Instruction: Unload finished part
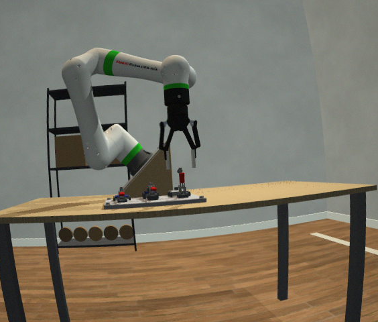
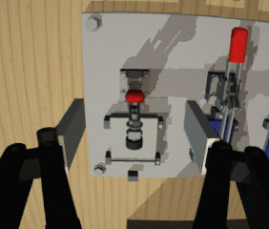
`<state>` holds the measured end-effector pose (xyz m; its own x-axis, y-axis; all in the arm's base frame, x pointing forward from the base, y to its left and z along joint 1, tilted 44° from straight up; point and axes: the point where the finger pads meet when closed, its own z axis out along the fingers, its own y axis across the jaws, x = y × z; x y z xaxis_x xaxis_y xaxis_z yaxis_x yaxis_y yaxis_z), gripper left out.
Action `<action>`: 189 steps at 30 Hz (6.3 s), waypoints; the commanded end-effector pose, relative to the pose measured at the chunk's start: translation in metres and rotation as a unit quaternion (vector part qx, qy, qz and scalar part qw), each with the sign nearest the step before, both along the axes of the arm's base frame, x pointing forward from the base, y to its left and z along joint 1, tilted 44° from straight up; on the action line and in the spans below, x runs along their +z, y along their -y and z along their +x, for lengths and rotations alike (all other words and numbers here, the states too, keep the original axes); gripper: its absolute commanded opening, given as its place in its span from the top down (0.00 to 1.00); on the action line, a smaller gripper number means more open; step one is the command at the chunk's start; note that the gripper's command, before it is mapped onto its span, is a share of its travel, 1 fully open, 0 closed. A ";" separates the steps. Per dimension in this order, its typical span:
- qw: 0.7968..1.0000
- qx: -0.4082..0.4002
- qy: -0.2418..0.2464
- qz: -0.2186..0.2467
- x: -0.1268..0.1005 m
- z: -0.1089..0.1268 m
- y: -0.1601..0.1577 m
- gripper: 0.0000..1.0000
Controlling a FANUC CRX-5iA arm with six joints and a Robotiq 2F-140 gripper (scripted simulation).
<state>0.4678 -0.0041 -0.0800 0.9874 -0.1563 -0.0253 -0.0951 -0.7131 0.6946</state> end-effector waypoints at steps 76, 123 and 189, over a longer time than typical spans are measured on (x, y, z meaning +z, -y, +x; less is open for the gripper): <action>1.000 0.000 0.000 0.000 -0.016 -0.084 0.005 0.42; 1.000 0.000 0.000 0.000 -0.038 -0.088 0.025 0.42; 1.000 0.000 0.000 0.000 -0.062 -0.092 0.047 0.42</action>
